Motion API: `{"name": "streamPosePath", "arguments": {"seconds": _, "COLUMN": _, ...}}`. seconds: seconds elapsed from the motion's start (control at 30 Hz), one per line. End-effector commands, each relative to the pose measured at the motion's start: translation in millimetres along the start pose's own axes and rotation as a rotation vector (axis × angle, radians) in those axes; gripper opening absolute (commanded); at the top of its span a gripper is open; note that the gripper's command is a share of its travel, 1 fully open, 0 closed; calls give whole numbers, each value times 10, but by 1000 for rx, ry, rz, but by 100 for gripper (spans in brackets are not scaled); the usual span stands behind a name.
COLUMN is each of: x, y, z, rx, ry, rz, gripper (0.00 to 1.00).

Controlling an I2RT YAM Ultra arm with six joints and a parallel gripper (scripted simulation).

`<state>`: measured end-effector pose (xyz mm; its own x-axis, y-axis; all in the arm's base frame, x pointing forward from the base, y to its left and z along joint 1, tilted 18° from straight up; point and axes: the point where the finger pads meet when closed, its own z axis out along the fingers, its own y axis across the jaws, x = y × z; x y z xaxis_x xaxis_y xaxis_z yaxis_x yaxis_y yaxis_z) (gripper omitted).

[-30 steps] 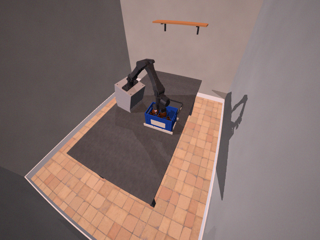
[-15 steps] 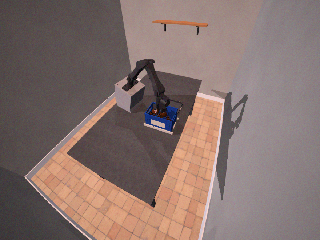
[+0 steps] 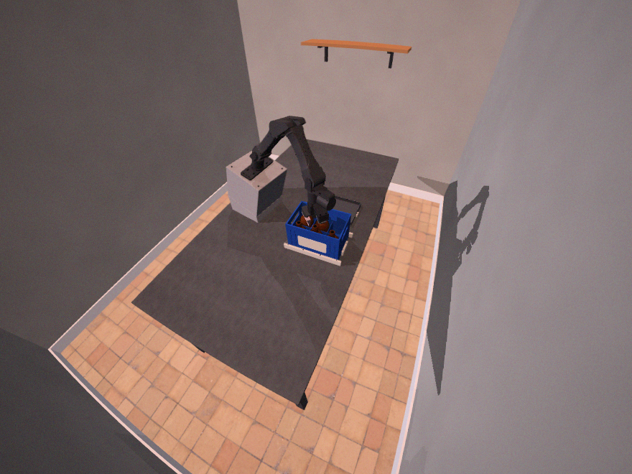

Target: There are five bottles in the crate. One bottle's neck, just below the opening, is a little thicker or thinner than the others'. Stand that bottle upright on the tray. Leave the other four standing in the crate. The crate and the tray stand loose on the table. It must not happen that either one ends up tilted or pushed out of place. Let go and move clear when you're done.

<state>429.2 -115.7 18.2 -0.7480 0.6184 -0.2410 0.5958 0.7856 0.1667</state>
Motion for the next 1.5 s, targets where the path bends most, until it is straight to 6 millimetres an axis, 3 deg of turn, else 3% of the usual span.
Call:
{"name": "streamPosePath", "arguments": {"seconds": 0.0, "x": -137, "y": 112, "z": -126, "rx": -18, "ry": -47, "rz": -10, "gripper": 61}}
{"name": "streamPosePath", "arguments": {"seconds": 1.47, "x": -110, "y": 73, "z": -78, "rx": -6, "ry": -26, "rz": -3, "gripper": 61}}
